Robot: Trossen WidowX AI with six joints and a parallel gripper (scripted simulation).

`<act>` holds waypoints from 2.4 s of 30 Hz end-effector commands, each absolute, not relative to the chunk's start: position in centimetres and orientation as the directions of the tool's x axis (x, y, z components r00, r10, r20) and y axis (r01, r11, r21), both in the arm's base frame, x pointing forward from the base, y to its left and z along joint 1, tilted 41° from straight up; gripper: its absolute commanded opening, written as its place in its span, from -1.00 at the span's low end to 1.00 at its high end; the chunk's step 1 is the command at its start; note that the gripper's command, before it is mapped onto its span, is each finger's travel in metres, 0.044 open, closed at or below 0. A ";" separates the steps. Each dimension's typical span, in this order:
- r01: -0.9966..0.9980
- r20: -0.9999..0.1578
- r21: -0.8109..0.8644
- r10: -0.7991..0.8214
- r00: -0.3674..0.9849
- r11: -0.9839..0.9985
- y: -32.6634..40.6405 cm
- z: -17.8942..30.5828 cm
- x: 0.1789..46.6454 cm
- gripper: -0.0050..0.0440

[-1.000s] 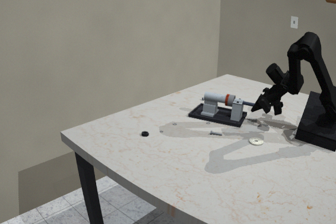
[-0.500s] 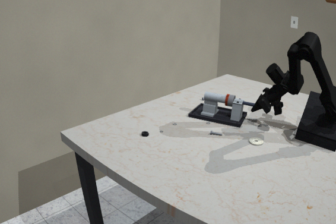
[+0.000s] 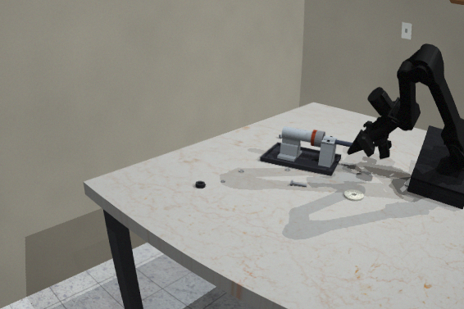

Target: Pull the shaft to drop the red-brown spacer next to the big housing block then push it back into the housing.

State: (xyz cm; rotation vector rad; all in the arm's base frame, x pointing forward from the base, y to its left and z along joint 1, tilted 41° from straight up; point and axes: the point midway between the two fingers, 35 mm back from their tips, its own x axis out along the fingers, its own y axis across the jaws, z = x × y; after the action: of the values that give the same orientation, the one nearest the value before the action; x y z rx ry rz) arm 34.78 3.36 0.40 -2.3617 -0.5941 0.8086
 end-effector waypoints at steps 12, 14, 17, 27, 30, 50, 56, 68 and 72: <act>0.239 -0.390 -0.623 0.560 0.731 -0.745 3.1 1.2 34.8 -1.00; 0.239 -0.391 -0.622 0.560 0.730 -0.746 3.1 1.2 34.8 -1.00; 0.240 -0.390 -0.622 0.560 0.731 -0.746 3.1 1.2 34.8 -1.00; 0.229 -0.397 -0.628 0.559 0.728 -0.744 3.1 0.9 34.9 -1.00; 0.229 -0.397 -0.628 0.559 0.728 -0.744 3.1 0.9 34.9 -1.00; 0.240 -0.388 -0.621 0.559 0.733 -0.746 3.1 1.3 35.0 -1.00; 0.237 -0.391 -0.623 0.559 0.731 -0.745 3.1 1.1 35.2 -1.00; 0.237 -0.391 -0.625 0.560 0.730 -0.744 3.2 1.2 35.6 -1.00; 0.234 -0.394 -0.627 0.562 0.728 -0.743 3.2 1.0 35.6 -1.00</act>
State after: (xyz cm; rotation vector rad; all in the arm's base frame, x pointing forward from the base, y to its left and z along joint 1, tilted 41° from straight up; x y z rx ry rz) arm 34.87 3.37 0.43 -2.3613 -0.5951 0.8117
